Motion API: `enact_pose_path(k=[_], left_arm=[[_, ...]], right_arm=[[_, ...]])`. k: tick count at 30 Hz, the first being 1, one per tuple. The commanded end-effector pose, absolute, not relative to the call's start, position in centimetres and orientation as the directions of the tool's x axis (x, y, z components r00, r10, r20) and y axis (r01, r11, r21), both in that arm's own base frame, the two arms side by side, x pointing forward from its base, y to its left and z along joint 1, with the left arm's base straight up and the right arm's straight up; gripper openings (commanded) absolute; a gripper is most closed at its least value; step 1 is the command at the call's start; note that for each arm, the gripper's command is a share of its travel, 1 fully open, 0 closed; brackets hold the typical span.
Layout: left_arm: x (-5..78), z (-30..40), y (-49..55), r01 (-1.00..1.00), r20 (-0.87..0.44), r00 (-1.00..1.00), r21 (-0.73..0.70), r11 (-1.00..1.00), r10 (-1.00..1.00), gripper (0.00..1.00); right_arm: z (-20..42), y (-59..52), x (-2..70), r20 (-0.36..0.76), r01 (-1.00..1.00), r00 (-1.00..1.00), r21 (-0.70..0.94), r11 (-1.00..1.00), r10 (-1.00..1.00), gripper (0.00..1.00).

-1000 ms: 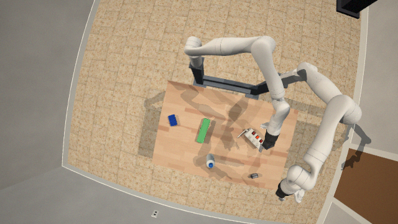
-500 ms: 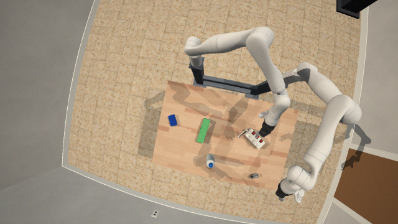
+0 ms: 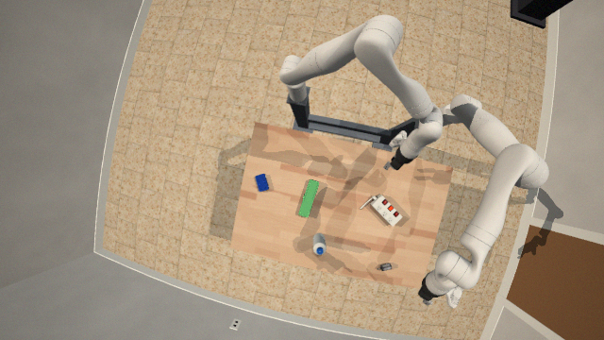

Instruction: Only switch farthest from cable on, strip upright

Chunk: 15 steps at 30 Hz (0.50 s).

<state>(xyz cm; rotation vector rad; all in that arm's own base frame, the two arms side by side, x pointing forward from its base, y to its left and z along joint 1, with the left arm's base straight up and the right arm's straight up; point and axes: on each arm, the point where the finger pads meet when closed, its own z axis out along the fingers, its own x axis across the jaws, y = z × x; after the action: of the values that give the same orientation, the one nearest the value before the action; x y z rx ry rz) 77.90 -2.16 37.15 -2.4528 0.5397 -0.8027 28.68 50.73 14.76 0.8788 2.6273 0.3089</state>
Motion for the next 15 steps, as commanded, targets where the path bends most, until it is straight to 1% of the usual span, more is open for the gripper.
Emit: enact_pose_path(k=[1,6,8,15], left_arm=[[77.9,37.4,-2.2,-0.208,0.434,0.746,-0.567,-0.797,-0.504,1.0],[77.9,37.4,-2.2,-0.208,0.434,0.746,-0.567,-0.797,-0.504,1.0],[77.9,37.4,-2.2,-0.208,0.434,0.746,-0.567,-0.797,-0.504,1.0],[77.9,37.4,-2.2,-0.208,0.434,0.746,-0.567,-0.797,-0.504,1.0]], right_arm=[[15.1,49.0,23.2,-0.205,0.49,-0.823,0.216,0.845,0.53,1.0],[15.9,46.6,16.5,-0.132,0.386,-0.907,0.116,0.915,0.399,1.0],[15.9,46.6,16.5,-0.132,0.386,-0.907,0.116,0.915,0.399,1.0],[17.2,43.6,10.1,-0.045,0.246,-0.968,0.033,0.969,0.247,1.0]])
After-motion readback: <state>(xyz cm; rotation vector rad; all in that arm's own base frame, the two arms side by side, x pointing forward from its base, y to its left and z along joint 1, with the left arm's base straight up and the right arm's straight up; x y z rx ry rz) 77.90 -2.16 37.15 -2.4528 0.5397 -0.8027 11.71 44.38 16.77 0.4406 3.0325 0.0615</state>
